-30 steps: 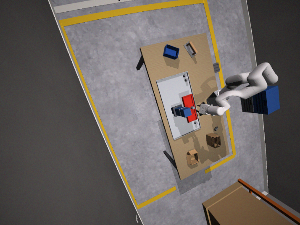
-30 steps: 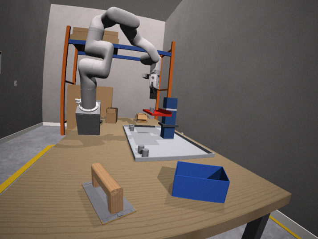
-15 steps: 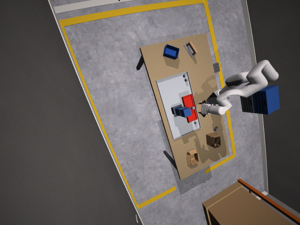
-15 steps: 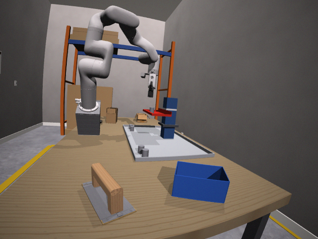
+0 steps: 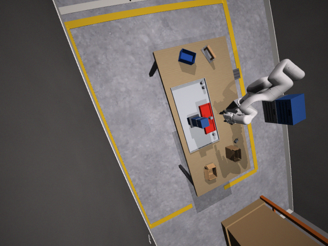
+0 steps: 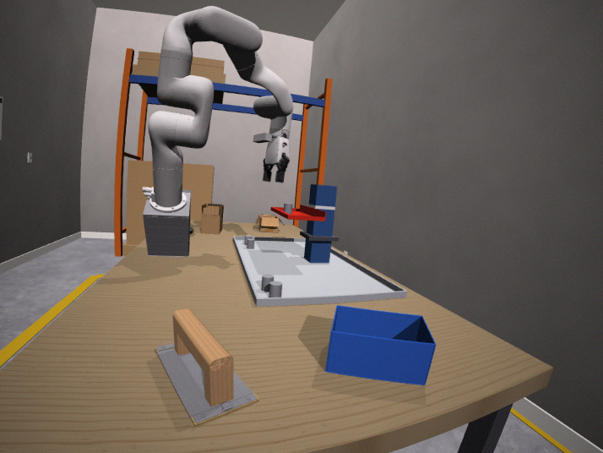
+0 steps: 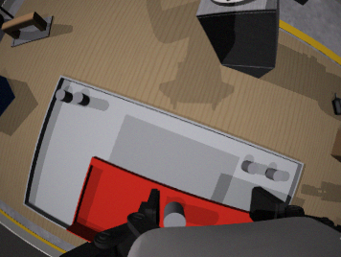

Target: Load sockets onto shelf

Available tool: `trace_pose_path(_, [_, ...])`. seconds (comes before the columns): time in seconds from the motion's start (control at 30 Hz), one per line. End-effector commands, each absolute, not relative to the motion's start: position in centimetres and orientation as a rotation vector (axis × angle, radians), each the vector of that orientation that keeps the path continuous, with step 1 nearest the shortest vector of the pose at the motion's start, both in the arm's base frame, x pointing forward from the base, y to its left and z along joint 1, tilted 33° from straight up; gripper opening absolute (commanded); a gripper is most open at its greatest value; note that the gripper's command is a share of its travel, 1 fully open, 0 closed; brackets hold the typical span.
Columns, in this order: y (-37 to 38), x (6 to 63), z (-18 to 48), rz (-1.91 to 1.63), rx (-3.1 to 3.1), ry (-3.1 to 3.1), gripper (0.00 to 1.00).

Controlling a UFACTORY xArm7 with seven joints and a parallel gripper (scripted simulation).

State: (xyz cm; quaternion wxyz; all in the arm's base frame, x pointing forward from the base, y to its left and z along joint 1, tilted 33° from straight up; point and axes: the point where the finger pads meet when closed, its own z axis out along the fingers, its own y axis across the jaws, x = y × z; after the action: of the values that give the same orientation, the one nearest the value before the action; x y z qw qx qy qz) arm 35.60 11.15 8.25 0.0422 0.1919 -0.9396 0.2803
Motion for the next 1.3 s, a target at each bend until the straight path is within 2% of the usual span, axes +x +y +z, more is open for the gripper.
trace_pose_path(0.0, [11.3, 34.5, 8.5, 0.819, 0.817, -2.778, 1.00])
trace_pose_path(0.1, [11.2, 33.0, 8.6, 0.780, 1.112, -2.618, 1.00])
trace_pose_path(0.2, [11.2, 33.0, 8.6, 0.780, 1.112, -2.618, 1.00])
trace_pose_path(0.27, [11.2, 31.7, 8.8, 0.740, 1.372, -2.443, 1.00])
trace_pose_path(0.6, [11.1, 29.4, 9.0, 0.660, 1.817, -2.048, 1.00])
trace_pose_path(1.0, [11.0, 28.5, 9.1, 0.627, 1.989, -1.850, 1.00])
trace_pose_path(1.27, [16.4, 23.7, 10.9, 0.898, 2.060, -1.798, 1.00])
